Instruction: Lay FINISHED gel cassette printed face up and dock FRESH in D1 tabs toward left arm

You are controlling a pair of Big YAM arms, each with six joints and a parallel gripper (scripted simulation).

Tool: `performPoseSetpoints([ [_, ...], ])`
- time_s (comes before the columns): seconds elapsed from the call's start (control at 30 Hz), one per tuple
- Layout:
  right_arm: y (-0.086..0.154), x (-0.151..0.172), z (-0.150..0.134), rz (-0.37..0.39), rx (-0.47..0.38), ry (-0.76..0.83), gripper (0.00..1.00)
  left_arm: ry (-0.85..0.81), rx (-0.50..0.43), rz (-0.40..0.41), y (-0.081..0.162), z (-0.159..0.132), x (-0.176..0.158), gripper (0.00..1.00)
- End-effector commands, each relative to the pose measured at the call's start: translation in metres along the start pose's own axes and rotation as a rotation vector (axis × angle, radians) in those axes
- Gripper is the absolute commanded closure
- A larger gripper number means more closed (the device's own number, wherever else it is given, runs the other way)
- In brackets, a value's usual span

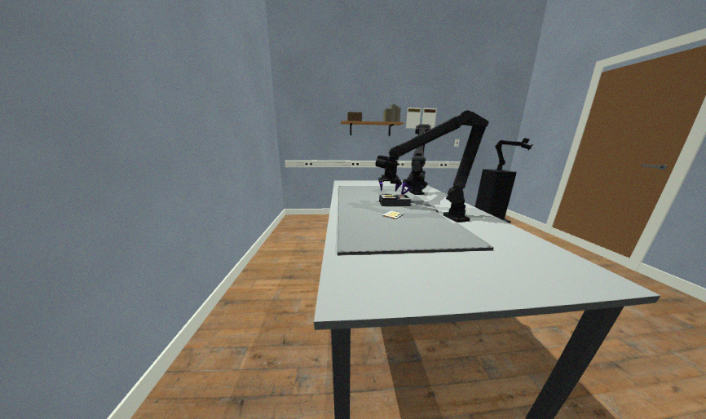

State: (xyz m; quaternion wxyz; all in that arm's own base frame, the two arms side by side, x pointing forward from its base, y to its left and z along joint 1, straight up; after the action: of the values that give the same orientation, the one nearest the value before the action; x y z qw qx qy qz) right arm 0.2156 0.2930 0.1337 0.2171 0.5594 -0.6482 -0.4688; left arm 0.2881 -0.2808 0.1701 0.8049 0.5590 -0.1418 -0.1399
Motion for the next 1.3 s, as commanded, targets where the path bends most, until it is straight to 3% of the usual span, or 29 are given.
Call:
performPoseSetpoints([
  [0.0,-0.039,0.040,0.028,0.137,-0.068,0.069,1.00,-0.004,-0.008,0.010,-0.001,0.001,0.003,0.02],
  [1.27,-0.039,0.040,0.028,0.137,-0.068,0.069,1.00,-0.003,-0.007,0.009,-0.018,-0.004,0.002,0.02],
])
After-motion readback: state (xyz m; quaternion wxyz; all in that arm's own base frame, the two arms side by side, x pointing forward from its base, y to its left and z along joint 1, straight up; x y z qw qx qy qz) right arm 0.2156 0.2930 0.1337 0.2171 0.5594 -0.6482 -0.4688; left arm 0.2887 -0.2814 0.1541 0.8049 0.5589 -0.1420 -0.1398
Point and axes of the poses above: on each arm, the point where the finger pads meet when closed, its own y axis back along the fingers, its own x axis across the jaws, z = x × y, the point moved 7 cm from there along y, back along the fingers, and after that the axes turned 12 degrees about -y, right-handed, at the moved point
